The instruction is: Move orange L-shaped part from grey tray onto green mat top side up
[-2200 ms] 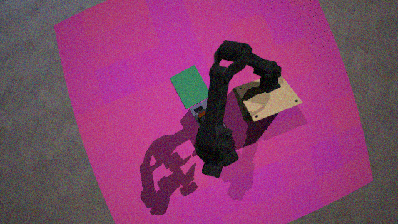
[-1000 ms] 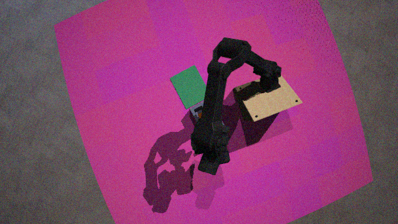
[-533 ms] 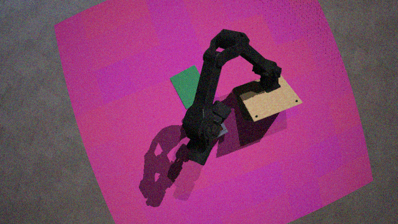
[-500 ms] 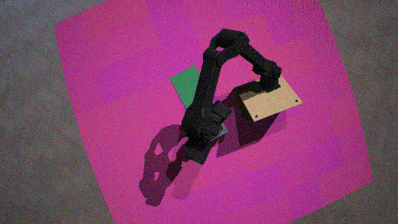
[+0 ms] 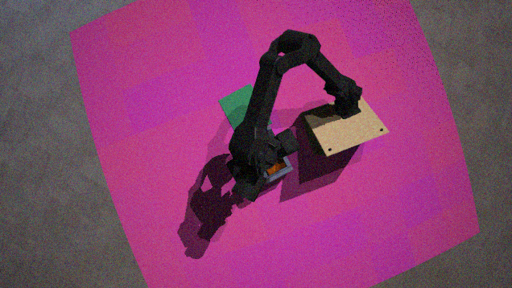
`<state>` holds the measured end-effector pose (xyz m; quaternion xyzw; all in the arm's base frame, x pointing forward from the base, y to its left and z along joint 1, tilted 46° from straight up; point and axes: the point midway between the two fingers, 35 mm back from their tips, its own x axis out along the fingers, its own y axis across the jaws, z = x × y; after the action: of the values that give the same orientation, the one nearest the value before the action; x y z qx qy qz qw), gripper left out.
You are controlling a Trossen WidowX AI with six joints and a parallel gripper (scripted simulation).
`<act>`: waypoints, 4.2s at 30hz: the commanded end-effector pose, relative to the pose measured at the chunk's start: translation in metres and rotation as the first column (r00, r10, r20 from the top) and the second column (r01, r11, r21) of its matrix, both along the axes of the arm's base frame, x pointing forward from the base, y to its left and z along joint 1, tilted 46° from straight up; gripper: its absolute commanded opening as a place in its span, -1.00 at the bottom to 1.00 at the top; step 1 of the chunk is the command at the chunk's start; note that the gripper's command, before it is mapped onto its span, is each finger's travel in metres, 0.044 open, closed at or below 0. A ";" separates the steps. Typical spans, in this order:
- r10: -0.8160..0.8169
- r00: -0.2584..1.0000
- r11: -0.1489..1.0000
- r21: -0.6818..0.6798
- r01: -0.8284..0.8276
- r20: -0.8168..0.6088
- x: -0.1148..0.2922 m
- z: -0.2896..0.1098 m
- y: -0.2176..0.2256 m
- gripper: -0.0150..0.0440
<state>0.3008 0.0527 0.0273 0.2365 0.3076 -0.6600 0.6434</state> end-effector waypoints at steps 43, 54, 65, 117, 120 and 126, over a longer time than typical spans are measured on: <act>-0.013 1.000 1.000 -0.010 0.013 0.012 -0.006 -0.052 -0.057 0.46; -0.018 1.000 1.000 -0.003 0.018 0.019 -0.004 -0.050 -0.054 -0.06; -0.018 1.000 1.000 -0.003 0.018 0.019 -0.004 -0.050 -0.054 -0.49; -0.013 1.000 1.000 -0.007 0.013 0.011 -0.001 0.003 0.000 -0.49; -0.013 1.000 1.000 -0.007 0.013 0.011 -0.001 0.006 0.003 -0.49; -0.013 1.000 1.000 -0.007 0.013 0.010 -0.001 0.010 0.007 -0.49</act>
<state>0.2993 0.0564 0.0350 0.2358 0.3006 -0.6634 0.6434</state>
